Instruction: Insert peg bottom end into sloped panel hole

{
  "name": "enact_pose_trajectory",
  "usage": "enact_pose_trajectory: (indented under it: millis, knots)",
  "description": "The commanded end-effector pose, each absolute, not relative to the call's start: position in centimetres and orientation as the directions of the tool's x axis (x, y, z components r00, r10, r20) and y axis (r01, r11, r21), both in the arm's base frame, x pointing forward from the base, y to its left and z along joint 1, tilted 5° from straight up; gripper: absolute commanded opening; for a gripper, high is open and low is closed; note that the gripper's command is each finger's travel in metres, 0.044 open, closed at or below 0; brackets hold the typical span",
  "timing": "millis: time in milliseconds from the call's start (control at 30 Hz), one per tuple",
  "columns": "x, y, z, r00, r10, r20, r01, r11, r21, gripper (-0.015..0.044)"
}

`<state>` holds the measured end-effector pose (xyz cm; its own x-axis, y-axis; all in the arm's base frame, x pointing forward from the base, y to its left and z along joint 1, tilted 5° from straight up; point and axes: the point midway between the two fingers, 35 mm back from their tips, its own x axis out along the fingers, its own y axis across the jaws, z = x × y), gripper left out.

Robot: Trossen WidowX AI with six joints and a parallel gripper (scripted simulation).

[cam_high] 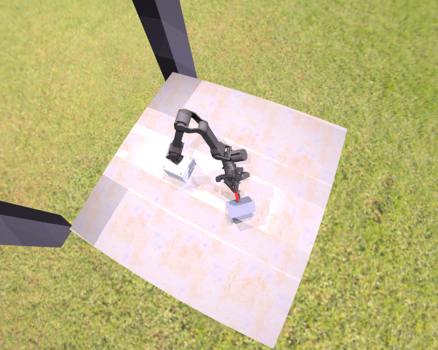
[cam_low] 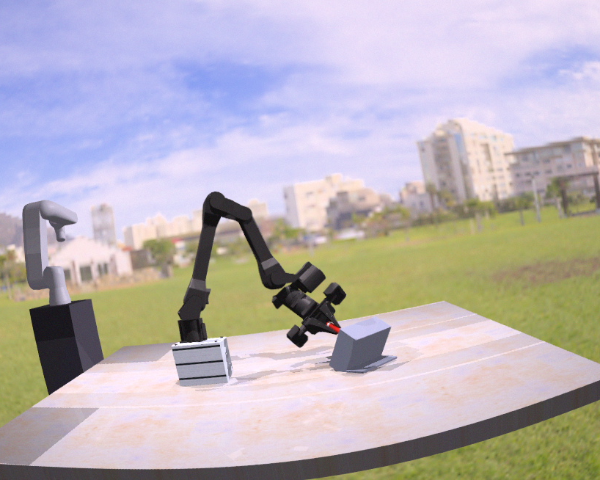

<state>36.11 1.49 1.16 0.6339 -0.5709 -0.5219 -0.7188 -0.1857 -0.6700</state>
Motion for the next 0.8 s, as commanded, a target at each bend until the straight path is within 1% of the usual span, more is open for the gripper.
enact_pose_trajectory:
  millis: [0, 767]
  knots:
    - [36.06, 1.64, 1.30, 0.636, -0.569, -0.521, -0.717, -0.185, -0.672, 0.0000]
    - [36.25, 1.42, 0.97, 0.636, -0.569, -0.521, -0.716, -0.185, -0.673, 0.0000]
